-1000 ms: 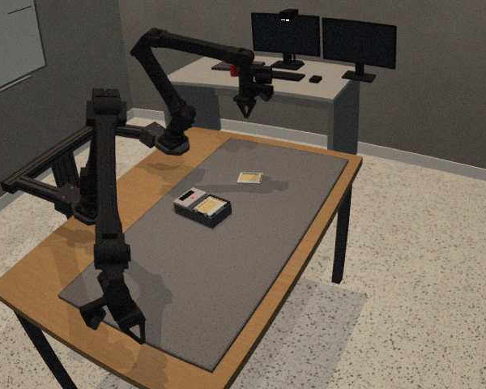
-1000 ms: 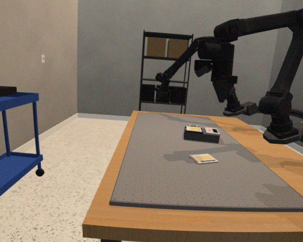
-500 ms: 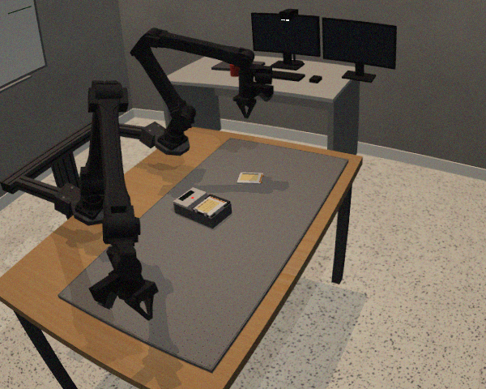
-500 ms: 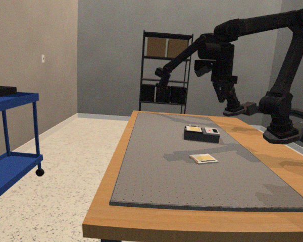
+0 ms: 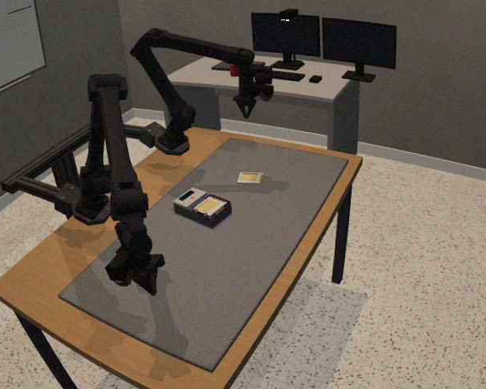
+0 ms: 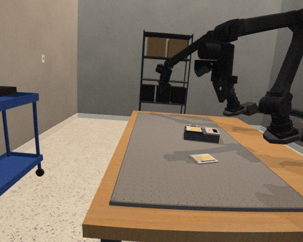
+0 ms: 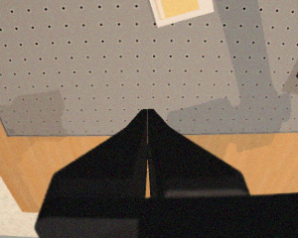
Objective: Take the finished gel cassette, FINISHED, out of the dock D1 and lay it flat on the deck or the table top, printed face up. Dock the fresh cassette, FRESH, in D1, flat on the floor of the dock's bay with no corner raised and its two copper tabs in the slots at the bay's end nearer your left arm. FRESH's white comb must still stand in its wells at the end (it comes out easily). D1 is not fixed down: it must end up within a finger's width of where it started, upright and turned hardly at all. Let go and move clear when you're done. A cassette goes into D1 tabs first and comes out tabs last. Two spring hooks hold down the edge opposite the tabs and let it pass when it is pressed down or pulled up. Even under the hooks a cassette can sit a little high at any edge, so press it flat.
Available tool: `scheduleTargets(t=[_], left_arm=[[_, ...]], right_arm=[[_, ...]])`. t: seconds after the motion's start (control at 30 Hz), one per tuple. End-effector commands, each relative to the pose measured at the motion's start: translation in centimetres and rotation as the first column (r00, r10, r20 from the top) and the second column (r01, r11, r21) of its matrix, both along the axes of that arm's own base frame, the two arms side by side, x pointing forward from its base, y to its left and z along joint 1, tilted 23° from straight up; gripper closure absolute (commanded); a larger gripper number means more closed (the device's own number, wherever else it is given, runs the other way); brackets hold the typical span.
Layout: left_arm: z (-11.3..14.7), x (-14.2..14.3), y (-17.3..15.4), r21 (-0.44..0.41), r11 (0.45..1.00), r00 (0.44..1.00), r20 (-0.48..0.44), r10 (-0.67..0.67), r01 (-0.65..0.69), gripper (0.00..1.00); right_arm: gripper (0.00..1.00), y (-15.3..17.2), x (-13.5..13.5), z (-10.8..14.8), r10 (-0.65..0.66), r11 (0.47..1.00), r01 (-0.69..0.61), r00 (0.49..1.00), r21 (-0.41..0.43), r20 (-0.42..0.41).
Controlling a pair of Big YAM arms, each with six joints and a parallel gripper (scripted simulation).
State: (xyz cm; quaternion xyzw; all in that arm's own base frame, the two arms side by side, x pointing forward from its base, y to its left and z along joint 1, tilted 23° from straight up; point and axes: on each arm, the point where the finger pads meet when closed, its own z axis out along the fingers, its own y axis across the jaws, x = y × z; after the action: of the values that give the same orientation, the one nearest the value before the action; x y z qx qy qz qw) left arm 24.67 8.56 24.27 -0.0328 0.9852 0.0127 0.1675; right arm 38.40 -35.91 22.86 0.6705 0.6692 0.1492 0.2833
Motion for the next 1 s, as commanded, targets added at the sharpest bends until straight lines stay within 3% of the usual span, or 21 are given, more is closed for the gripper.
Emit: scheduleTargets(t=[0.0, 0.23, 0.43, 0.5, 0.77, 0.97], left_arm=[[2.8, 1.5, 0.4, 0.024, 1.000, 0.998, 0.057, 0.000, -0.002, 1.00], [2.8, 1.5, 0.4, 0.024, 1.000, 0.998, 0.057, 0.000, -0.002, 1.00], [2.8, 1.5, 0.4, 0.024, 1.000, 0.998, 0.057, 0.000, -0.002, 1.00], [2.8, 1.5, 0.4, 0.024, 1.000, 0.998, 0.057, 0.000, -0.002, 1.00], [2.8, 1.5, 0.4, 0.024, 1.000, 0.998, 0.057, 0.000, -0.002, 1.00], [2.8, 1.5, 0.4, 0.024, 1.000, 0.998, 0.057, 0.000, -0.002, 1.00]], right_arm=[[1.00, 1.8, -0.4, 0.8, 0.121, 0.990, -0.124, 0.992, -0.067, -0.047], [1.00, 4.9, -1.6, 1.7, 0.242, 0.959, -0.255, 0.964, -0.124, -0.108], [1.00, 7.6, -2.9, 2.3, 0.385, 0.891, -0.417, 0.903, -0.180, -0.189], [1.00, 7.6, -2.9, 2.3, 0.385, 0.891, -0.417, 0.903, -0.180, -0.189], [1.00, 11.0, -4.8, 3.0, 0.512, 0.792, -0.571, 0.814, -0.218, -0.273], [1.00, 13.5, -6.4, 3.4, 0.619, 0.664, -0.709, 0.699, -0.238, -0.357]])
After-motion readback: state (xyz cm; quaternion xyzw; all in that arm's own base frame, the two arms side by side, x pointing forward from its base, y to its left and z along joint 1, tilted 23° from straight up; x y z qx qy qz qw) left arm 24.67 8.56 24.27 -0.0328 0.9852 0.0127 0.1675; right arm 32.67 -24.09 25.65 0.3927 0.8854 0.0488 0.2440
